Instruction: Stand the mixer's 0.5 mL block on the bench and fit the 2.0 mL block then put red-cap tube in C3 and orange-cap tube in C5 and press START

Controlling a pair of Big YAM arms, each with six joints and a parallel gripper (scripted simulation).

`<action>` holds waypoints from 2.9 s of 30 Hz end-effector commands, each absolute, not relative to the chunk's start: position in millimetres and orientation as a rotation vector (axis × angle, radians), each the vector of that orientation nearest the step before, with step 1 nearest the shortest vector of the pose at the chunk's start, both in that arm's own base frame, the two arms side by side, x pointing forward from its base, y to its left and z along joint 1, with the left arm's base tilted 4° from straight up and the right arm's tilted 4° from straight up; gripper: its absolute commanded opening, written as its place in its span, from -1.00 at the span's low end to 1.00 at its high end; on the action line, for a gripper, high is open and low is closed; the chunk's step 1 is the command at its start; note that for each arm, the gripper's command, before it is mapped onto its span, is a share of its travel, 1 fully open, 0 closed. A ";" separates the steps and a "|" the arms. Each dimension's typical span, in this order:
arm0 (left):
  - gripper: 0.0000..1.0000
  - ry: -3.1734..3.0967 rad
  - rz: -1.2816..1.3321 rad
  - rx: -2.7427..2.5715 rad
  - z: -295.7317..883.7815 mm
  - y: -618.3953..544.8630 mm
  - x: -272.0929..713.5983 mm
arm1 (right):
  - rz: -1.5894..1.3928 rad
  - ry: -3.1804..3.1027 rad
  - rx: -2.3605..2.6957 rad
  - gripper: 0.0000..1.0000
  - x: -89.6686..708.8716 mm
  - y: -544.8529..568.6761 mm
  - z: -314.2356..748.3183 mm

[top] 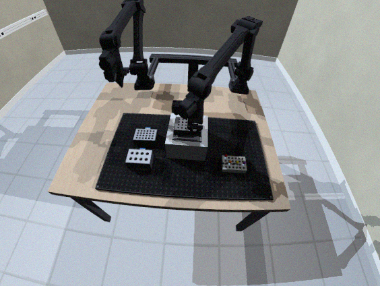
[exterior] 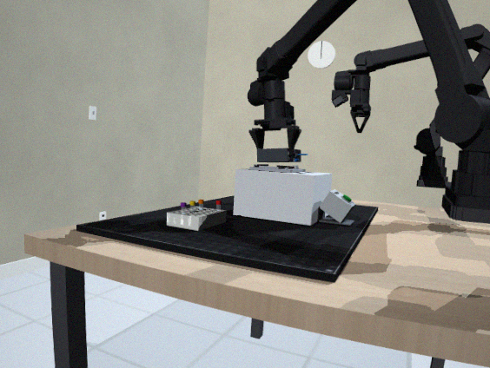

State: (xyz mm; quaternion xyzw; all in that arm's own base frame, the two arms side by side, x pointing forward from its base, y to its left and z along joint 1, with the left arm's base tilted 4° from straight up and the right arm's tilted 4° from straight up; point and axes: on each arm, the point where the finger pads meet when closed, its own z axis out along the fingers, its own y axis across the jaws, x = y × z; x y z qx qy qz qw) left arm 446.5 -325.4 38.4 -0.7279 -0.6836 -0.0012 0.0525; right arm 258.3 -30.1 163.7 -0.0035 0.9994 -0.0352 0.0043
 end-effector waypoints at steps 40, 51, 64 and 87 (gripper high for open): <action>-1.00 -2.147 -0.041 -2.289 93.2 -337.3 456.9 | -0.119 3.074 -0.040 -1.00 277.0 -27.7 183.9; -1.00 -2.196 -0.058 -2.309 105.2 -337.7 469.8 | -0.120 3.065 -0.041 -1.00 280.3 -27.5 188.0; -1.00 -2.146 -0.049 -2.319 89.8 -353.5 464.1 | -0.120 3.056 -0.040 -1.00 283.6 -27.5 191.9; -1.00 -2.180 -0.057 -2.328 110.3 -351.2 472.1 | -0.115 3.125 -0.043 -1.00 262.1 -26.4 165.2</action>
